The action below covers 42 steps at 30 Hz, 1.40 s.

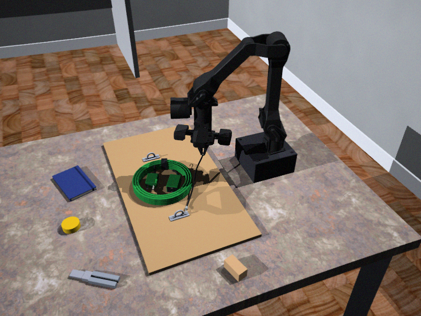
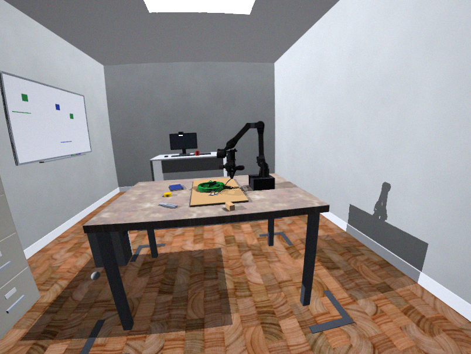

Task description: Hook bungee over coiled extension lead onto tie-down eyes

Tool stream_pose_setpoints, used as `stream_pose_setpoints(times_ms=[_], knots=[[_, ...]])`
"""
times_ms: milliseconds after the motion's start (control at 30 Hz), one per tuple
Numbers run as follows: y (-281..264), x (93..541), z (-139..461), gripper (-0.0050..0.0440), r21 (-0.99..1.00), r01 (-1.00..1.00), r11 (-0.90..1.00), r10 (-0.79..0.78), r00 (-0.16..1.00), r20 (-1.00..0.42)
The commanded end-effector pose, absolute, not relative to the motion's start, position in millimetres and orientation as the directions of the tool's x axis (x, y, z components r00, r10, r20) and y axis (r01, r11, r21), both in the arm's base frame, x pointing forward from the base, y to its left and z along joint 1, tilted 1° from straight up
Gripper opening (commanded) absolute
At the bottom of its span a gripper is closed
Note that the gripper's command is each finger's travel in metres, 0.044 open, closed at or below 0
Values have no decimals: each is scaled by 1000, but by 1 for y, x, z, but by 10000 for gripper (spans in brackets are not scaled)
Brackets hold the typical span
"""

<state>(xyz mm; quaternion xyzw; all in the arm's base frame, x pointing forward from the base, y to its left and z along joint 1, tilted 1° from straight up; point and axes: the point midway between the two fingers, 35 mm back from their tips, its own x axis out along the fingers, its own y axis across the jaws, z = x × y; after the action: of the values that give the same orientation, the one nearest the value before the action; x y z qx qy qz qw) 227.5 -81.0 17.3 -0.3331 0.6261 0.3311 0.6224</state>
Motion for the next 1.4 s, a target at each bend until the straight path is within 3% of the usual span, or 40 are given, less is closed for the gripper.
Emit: stream_pose_setpoints(times_ms=[0, 1367], knots=[[-88, 241, 23, -50, -30, -841, 540, -11, 29, -1000], [-120, 289, 27, -50, -100, -922, 373, -16, 102, -995]])
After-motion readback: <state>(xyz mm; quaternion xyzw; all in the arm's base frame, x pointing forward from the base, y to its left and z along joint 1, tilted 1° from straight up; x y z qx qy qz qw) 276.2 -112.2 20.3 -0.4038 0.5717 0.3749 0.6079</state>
